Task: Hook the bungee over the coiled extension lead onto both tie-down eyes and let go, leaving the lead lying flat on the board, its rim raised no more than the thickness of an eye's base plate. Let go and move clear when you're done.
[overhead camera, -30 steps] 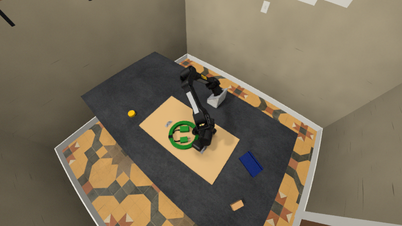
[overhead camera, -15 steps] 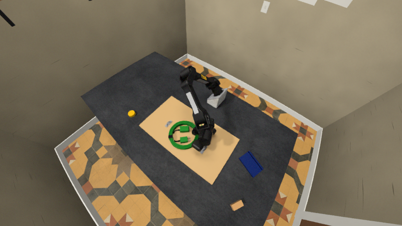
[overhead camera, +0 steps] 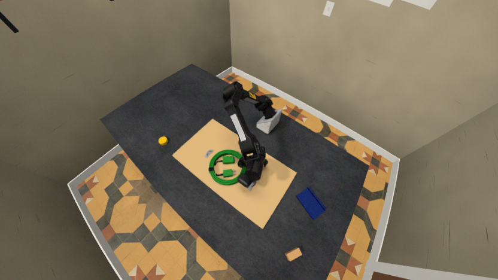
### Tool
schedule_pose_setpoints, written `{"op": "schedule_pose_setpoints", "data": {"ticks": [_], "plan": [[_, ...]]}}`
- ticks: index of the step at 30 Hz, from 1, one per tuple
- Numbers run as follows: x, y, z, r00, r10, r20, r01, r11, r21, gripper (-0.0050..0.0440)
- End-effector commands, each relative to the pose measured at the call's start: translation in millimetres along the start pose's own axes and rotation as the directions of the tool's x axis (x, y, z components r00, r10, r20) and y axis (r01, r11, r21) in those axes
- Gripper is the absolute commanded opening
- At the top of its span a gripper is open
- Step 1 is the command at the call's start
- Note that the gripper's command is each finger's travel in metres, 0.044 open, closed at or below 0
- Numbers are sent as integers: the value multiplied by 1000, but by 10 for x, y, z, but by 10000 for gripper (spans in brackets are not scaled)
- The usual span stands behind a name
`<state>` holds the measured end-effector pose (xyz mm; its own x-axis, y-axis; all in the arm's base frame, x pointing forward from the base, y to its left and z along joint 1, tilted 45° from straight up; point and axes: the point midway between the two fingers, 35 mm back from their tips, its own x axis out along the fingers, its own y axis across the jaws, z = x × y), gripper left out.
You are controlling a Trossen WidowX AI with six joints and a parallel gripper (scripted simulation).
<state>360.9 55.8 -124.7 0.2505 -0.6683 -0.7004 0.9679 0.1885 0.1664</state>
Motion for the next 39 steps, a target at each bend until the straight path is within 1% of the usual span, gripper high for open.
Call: {"op": "schedule_pose_setpoints", "data": {"ticks": [1,2,9,11,16,20,26,29,39], "plan": [[-61,82,22,1000,19,-7,-19,1000,17,150],[-61,82,22,1000,19,-7,-19,1000,17,150],[-106,119,28,1000,26,-9,-26,999,27,318],[-106,119,28,1000,26,-9,-26,999,27,318],[-102,101,24,1000,20,-7,-20,1000,22,436],[-126,117,24,1000,22,-7,-22,999,24,440],[-234,189,25,999,35,-11,-35,999,32,440],[-253,191,19,999,34,-10,-34,999,31,440],[-561,269,16,999,38,-6,-38,999,28,440]]}}
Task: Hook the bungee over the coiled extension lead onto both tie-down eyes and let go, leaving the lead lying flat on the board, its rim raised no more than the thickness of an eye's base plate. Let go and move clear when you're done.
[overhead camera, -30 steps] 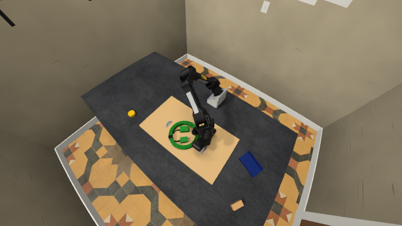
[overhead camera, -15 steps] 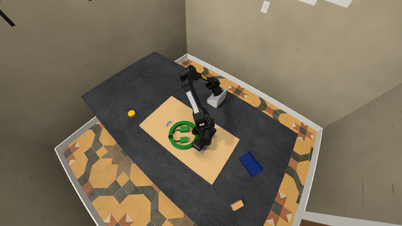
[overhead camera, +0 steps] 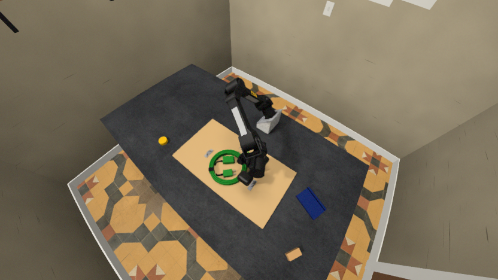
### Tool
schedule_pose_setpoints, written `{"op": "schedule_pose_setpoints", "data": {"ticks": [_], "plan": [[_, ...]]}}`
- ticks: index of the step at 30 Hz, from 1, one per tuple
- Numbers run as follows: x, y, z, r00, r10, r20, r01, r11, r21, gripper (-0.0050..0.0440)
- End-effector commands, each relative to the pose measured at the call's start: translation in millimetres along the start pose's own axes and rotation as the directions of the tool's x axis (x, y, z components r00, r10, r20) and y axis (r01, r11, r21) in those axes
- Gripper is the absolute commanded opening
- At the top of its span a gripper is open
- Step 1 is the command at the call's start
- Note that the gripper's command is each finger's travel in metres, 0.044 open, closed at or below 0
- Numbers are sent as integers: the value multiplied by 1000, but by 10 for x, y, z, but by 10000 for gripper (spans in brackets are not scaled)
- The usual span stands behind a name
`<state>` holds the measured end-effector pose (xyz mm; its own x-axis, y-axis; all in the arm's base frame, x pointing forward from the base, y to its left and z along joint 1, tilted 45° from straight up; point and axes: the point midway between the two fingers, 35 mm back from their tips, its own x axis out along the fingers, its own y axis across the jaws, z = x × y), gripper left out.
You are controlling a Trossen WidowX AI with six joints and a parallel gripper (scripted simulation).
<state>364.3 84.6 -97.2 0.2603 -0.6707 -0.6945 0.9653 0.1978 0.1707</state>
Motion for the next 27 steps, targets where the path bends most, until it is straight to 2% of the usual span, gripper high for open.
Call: {"op": "schedule_pose_setpoints", "data": {"ticks": [1,11,14,21,23,27], "plan": [[-214,144,34,1000,28,-11,-28,999,32,440],[-416,178,42,1000,31,-7,-31,999,29,440],[-366,123,29,1000,16,1,-16,1000,12,440],[-374,82,98,1000,3,1,-3,996,-85,272],[-374,82,98,1000,3,1,-3,996,-85,272],[-383,55,144,1000,-6,1,6,983,-185,176]]}}
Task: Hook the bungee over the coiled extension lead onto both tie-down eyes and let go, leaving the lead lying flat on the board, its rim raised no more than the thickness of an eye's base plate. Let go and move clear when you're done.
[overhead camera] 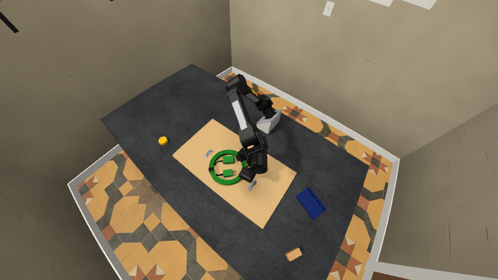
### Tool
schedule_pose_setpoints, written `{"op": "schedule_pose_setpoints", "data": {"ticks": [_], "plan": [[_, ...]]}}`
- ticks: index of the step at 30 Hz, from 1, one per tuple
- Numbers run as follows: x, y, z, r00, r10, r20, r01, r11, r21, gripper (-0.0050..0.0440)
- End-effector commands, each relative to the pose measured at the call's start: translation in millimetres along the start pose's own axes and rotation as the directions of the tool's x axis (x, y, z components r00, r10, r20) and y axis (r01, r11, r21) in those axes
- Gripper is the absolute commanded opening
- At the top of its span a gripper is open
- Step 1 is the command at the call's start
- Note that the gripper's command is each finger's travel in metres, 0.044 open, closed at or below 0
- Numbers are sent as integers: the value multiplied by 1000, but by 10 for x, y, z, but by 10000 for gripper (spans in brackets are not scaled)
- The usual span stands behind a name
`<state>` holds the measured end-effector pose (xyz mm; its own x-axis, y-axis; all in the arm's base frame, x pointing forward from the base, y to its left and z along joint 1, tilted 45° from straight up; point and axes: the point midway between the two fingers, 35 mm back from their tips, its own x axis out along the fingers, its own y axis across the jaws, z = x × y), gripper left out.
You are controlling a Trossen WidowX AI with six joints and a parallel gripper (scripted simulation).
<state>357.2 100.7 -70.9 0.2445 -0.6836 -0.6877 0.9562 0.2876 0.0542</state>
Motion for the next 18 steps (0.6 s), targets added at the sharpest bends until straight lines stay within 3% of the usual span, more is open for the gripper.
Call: {"op": "schedule_pose_setpoints", "data": {"ticks": [1,18], "plan": [[-75,24,94,1000,10,-11,-11,998,-64,152],[-103,-107,250,1000,-21,-15,12,903,-428,150]]}}
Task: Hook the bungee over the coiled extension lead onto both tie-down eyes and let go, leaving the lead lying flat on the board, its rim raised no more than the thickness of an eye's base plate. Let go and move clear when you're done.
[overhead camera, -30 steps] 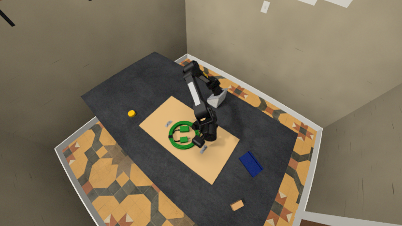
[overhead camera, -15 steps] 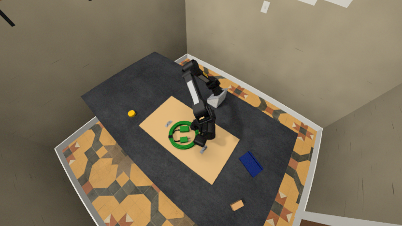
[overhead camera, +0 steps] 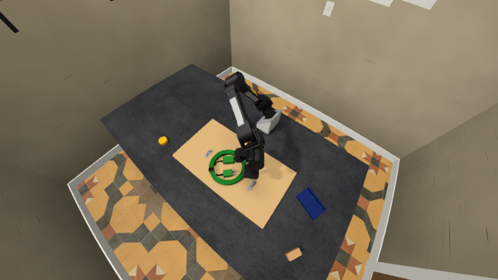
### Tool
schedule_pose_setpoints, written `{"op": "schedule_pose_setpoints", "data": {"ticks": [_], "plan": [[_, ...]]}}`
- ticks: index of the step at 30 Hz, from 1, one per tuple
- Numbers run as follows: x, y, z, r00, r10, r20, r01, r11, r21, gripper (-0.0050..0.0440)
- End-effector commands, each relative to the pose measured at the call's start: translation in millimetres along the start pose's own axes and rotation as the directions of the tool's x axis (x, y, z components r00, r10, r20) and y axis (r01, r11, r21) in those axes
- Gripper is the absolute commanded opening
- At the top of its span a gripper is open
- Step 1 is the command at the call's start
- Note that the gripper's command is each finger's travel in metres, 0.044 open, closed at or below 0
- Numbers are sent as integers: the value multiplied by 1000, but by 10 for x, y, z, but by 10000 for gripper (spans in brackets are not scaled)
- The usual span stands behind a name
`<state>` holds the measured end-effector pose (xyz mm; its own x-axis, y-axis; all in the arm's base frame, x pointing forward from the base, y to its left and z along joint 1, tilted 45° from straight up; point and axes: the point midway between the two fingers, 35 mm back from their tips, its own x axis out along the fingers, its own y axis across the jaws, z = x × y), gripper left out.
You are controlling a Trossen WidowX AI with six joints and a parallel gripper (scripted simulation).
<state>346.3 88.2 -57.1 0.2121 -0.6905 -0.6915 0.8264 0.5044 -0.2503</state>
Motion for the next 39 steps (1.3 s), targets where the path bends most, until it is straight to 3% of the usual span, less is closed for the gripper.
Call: {"op": "schedule_pose_setpoints", "data": {"ticks": [1,17,29,39], "plan": [[-70,-22,91,1000,14,-7,-15,997,-71,150],[-91,-199,169,1000,-12,-21,2,911,-412,150],[-105,-327,218,999,-30,-32,3,780,-626,150],[-119,-458,264,998,-48,-43,-5,599,-800,150]]}}
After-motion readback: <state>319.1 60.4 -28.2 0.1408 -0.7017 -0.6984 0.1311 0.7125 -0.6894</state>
